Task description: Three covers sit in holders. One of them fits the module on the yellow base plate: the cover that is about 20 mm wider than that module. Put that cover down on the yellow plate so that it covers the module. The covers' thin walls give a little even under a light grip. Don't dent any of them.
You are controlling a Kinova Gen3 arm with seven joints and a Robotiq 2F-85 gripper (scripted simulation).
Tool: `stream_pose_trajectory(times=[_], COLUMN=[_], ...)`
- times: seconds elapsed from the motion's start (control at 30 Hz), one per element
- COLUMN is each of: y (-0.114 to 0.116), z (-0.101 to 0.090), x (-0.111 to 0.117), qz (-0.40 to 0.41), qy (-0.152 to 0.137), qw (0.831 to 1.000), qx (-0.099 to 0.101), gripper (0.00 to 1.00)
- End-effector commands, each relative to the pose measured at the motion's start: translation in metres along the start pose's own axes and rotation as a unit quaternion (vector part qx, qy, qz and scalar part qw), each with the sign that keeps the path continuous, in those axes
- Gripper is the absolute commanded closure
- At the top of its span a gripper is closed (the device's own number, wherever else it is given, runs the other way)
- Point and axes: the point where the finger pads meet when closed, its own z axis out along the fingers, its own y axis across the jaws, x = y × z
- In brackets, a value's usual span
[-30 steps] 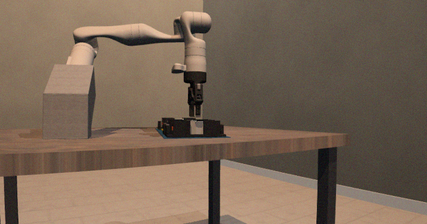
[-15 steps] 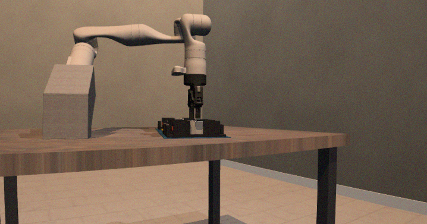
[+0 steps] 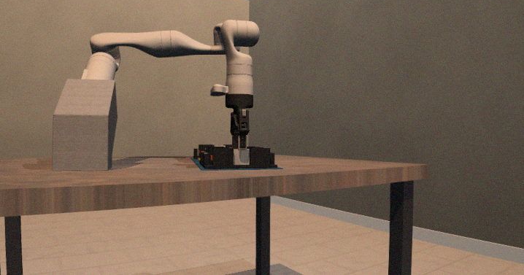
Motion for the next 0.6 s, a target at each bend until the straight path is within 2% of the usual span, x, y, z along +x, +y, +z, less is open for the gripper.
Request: stream_pose_trajectory(times=[0.0, 0.57], y=[0.0, 0.0], z=[0.001, 0.011], x=[0.0, 0.0], qz=[0.0, 0.0], qy=[-0.001, -0.001], qw=[1.0, 1.0], qx=[0.0, 0.0], gripper=[0.0, 0.0])
